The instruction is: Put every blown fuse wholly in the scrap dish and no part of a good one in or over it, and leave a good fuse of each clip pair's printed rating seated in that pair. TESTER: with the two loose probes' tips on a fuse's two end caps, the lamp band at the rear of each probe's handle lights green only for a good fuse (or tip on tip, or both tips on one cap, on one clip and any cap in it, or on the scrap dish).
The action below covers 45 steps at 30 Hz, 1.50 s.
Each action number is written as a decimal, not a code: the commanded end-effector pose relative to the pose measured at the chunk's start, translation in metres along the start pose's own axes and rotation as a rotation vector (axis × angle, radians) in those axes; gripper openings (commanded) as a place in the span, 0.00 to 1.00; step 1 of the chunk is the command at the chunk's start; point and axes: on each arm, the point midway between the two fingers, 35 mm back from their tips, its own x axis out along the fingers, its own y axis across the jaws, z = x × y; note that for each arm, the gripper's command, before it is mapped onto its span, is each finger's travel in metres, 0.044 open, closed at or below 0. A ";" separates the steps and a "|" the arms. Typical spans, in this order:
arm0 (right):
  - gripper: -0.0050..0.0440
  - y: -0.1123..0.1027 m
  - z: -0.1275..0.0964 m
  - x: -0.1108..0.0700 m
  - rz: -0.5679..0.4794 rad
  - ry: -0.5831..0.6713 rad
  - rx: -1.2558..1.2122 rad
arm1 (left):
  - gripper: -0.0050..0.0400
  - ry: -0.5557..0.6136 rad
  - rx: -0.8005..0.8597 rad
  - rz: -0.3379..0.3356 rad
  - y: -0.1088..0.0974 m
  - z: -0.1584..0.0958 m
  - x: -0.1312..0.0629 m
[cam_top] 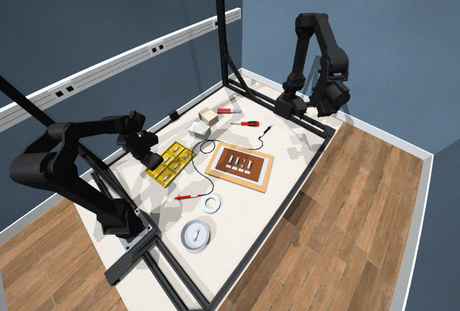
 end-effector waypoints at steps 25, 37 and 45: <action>0.00 -0.055 0.046 -0.005 0.009 -0.011 0.500 | 1.00 -0.023 0.000 0.000 0.000 0.004 -0.006; 0.00 -0.078 0.062 -0.005 0.009 -0.010 0.700 | 1.00 -0.023 0.000 0.000 0.000 0.004 -0.006; 0.00 -0.096 0.075 -0.005 0.010 -0.010 0.860 | 1.00 -0.023 0.000 0.000 0.000 0.004 -0.006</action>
